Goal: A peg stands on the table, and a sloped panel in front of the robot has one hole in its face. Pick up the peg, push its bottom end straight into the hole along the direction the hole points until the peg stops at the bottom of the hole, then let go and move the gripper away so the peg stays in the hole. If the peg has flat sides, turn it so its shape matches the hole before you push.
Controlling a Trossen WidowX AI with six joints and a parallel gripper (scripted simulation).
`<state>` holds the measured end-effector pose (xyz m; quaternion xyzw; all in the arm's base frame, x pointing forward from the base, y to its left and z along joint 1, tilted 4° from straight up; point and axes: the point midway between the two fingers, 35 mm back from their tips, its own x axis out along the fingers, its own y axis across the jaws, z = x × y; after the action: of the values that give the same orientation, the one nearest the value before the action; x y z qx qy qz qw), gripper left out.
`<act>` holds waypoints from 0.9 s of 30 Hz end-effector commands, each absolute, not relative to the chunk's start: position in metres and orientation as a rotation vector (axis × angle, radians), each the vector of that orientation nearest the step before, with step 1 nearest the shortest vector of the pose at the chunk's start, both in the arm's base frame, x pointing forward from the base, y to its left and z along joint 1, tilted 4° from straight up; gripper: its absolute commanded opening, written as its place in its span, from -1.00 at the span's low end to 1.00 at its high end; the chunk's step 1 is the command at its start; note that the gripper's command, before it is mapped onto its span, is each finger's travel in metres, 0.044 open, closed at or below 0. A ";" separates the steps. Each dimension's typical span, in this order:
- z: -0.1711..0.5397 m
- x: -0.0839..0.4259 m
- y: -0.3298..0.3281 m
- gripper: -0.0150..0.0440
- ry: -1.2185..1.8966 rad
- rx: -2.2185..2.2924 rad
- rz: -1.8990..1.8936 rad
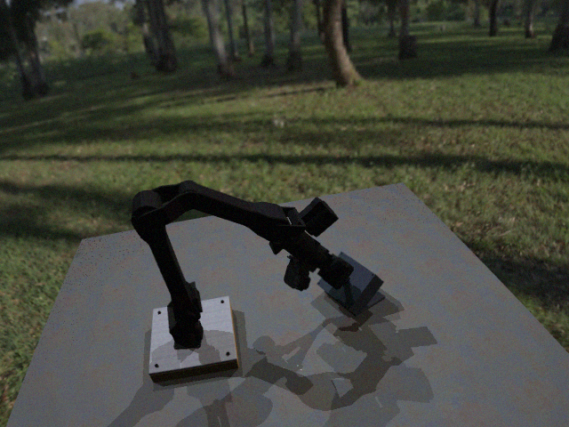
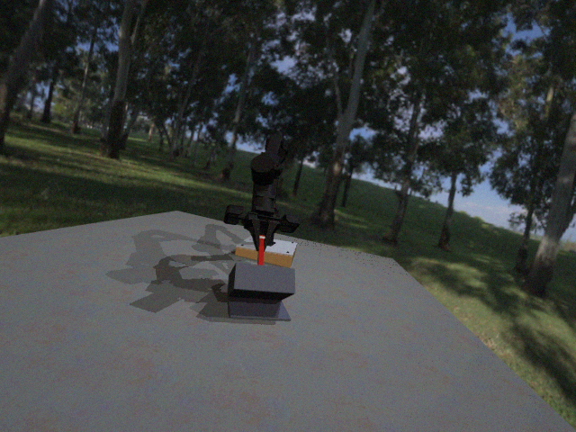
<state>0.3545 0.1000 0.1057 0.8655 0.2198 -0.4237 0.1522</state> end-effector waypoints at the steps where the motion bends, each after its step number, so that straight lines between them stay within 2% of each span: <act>1: 0.106 0.354 0.100 -0.49 0.631 2.482 -1.217; 27: 0.097 0.360 0.102 -0.49 0.631 2.482 -1.217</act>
<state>0.3588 0.1020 0.0987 0.8646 0.2210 -0.4246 0.1528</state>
